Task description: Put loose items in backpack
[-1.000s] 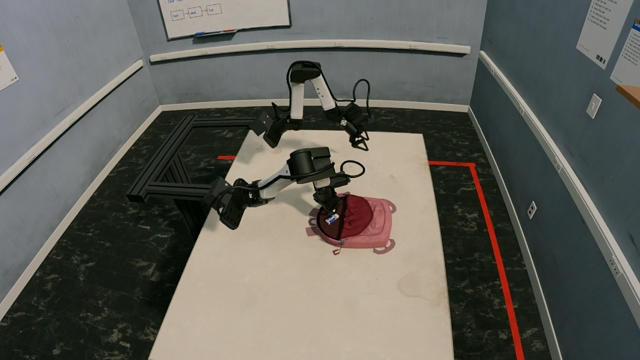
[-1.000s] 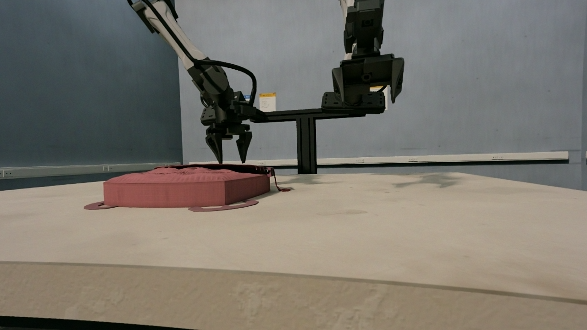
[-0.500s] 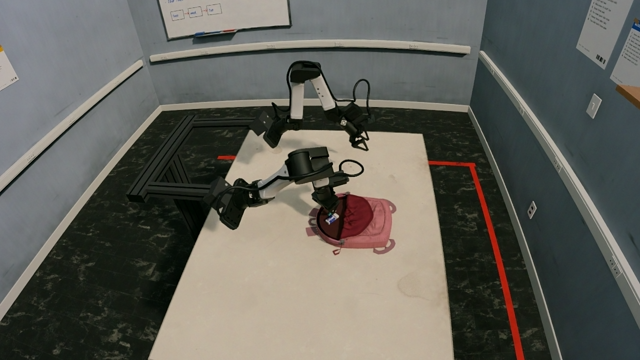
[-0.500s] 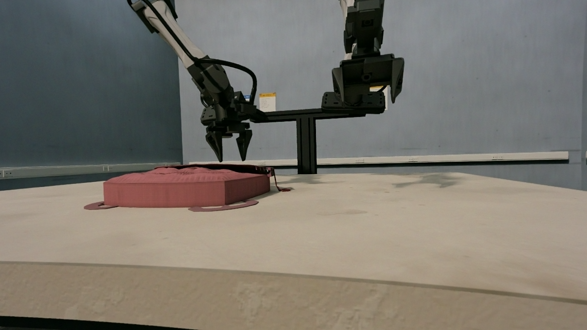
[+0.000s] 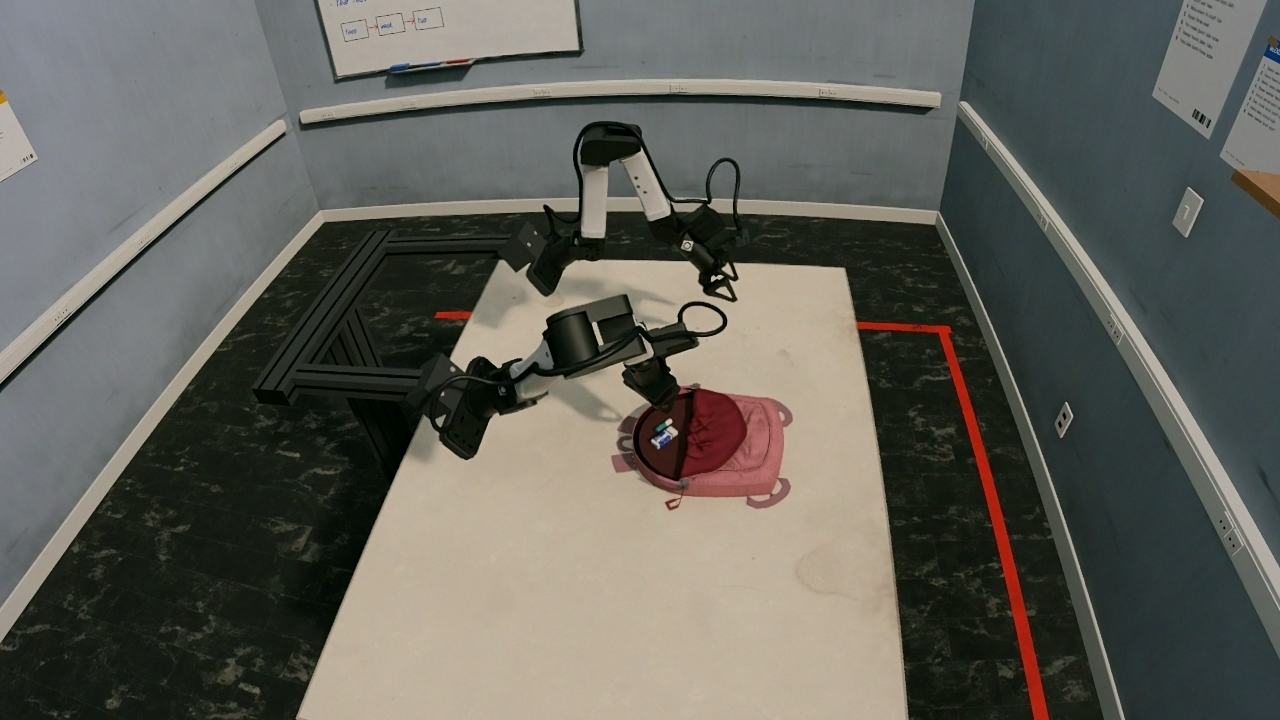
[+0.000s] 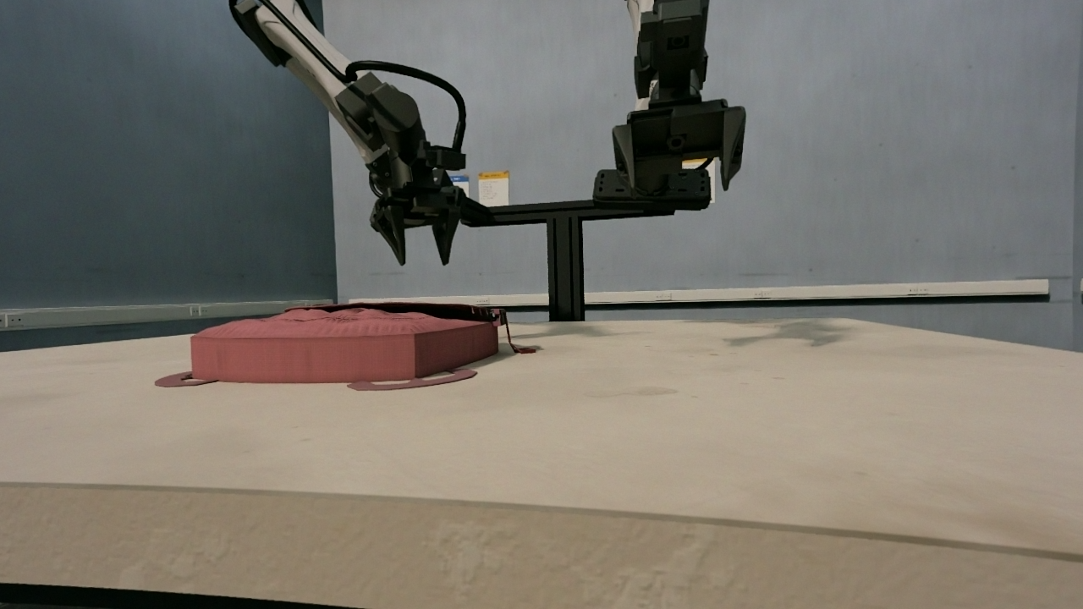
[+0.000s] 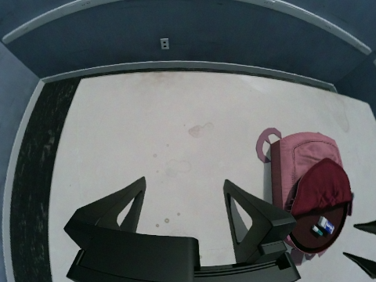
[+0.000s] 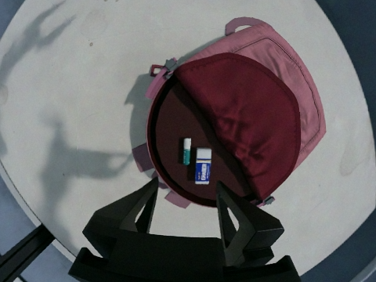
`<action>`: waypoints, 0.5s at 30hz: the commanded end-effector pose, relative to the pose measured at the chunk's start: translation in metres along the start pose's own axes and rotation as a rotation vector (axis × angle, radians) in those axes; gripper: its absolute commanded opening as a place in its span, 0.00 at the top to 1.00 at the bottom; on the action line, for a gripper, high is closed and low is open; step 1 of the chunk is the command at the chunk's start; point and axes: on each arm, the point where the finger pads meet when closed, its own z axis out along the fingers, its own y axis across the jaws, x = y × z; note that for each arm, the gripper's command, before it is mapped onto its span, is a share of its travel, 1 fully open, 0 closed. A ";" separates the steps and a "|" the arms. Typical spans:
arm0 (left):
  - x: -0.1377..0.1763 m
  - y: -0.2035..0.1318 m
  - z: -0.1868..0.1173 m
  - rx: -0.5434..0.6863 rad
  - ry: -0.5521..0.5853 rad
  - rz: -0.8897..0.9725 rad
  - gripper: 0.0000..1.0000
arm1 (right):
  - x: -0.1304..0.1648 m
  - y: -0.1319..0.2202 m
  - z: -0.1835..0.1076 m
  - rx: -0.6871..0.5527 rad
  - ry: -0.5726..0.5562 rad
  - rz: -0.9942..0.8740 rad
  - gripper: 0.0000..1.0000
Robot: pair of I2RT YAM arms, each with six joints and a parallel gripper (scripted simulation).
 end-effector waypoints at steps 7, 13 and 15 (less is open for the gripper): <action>-0.008 0.001 -0.003 -0.002 -0.027 0.002 0.10 | 0.017 -0.004 -0.018 0.004 0.034 0.010 0.10; -0.008 0.001 -0.003 -0.002 -0.027 0.002 0.10 | 0.046 -0.026 -0.025 -0.007 0.023 -0.009 0.10; -0.008 0.001 -0.003 -0.002 -0.027 0.002 0.10 | 0.051 -0.030 -0.026 -0.007 0.022 -0.009 0.10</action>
